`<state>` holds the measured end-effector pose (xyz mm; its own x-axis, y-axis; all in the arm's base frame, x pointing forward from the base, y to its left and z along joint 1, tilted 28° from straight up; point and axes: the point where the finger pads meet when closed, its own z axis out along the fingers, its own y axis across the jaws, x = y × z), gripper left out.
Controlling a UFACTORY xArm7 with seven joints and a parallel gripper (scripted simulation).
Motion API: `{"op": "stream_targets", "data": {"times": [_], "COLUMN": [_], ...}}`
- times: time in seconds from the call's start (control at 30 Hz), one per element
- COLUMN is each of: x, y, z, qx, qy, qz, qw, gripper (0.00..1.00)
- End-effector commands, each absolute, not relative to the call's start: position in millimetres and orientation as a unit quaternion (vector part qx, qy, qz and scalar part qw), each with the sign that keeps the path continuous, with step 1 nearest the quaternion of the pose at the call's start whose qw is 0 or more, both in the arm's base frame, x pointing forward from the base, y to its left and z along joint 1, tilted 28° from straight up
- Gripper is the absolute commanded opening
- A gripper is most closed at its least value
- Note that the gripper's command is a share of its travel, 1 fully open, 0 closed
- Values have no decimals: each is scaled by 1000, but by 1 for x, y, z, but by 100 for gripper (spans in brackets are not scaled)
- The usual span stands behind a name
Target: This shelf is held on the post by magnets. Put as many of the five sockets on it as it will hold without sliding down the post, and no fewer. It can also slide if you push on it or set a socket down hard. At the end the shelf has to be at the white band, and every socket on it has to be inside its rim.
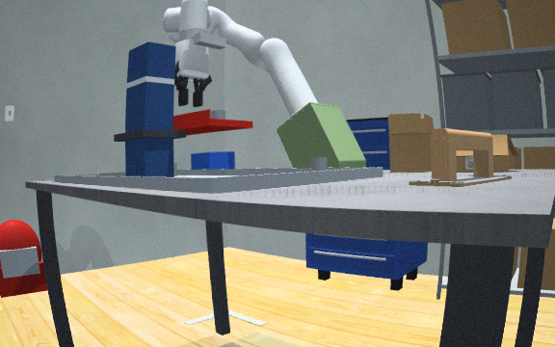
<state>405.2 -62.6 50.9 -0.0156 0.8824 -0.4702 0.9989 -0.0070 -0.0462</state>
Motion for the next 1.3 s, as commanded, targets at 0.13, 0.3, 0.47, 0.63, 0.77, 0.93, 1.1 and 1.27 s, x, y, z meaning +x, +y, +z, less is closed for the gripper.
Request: {"op": "stream_targets", "data": {"times": [0.13, 0.3, 0.47, 0.63, 0.77, 0.93, 1.1, 1.27], "x": [409, 409, 409, 408, 408, 408, 408, 407], "y": [-61, -61, -64, -70, -74, -75, -76, -77], "z": [52, 52, 46, 36, 29, 25, 25, 22], "qx": [684, 684, 684, 684, 684, 684, 684, 684], "qy": [687, 687, 687, 687, 687, 687, 687, 687], "qz": [-188, -188, -188, -188, -188, -188, -188, -188], "qw": [156, 156, 156, 156, 156, 156, 156, 156], "gripper": [47, 47, 47, 47, 47, 47, 47, 47]}}
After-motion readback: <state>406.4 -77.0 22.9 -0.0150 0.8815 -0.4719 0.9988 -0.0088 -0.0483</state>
